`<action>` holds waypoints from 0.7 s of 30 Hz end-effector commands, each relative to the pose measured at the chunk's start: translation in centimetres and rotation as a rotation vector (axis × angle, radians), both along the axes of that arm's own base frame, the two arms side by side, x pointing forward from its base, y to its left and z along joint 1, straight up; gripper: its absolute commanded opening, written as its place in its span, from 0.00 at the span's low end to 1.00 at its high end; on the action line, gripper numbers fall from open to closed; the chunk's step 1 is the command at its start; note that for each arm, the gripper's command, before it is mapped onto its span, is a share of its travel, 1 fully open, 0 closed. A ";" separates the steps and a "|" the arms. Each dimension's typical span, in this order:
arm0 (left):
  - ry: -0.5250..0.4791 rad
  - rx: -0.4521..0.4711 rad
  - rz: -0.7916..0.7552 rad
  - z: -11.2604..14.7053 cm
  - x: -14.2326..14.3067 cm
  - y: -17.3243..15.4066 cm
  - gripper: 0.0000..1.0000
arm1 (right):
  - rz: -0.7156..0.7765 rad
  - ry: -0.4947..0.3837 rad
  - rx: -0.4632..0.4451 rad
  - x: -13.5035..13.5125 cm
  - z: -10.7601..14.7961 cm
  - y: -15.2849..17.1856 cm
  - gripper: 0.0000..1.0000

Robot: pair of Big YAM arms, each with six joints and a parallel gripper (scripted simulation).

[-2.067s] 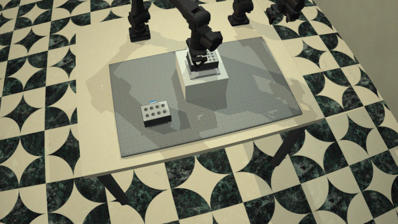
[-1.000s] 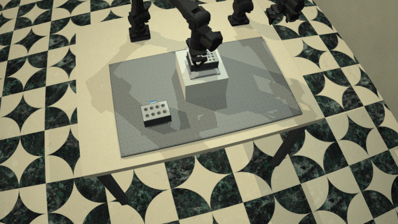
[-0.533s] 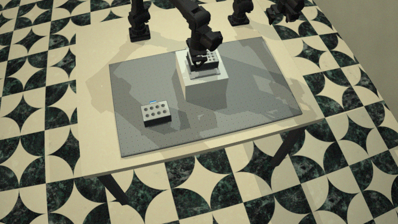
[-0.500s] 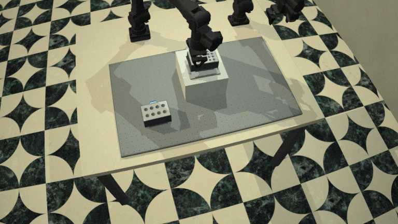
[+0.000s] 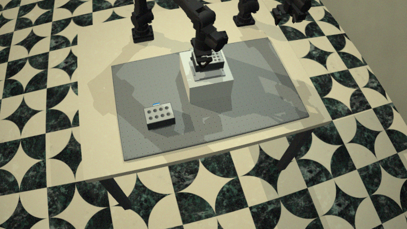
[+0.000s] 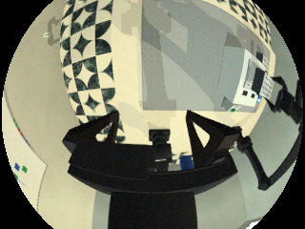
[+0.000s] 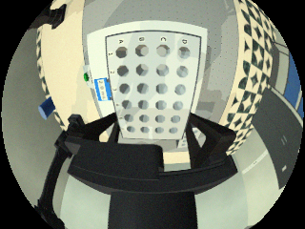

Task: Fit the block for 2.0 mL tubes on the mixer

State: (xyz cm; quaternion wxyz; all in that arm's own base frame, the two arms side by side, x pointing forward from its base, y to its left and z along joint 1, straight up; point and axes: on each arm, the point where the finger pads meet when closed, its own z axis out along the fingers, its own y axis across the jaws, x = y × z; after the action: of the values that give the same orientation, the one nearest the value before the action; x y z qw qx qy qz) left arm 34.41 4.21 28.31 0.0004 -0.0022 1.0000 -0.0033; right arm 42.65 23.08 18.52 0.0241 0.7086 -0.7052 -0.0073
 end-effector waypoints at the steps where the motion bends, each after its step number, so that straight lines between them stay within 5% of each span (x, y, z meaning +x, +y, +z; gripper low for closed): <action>1: -0.046 0.004 -0.012 2.1 1.6 -0.1 1.00 | 0.000 -0.058 0.066 3.2 5.4 1.1 0.00; 6: -0.050 0.005 -0.012 2.3 1.7 -0.1 1.00 | 0.001 0.073 0.040 3.3 3.3 0.1 0.00; 21: -0.022 0.001 -0.013 1.3 1.1 -0.2 1.00 | -0.004 0.017 0.053 2.1 4.0 0.4 0.00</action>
State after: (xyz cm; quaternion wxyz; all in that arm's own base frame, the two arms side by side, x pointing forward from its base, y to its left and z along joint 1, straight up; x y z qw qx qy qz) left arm 34.56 4.23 28.49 0.0027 -0.0022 1.0000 -0.0030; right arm 43.98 23.51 17.13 0.0728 0.7093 -0.6993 -0.0507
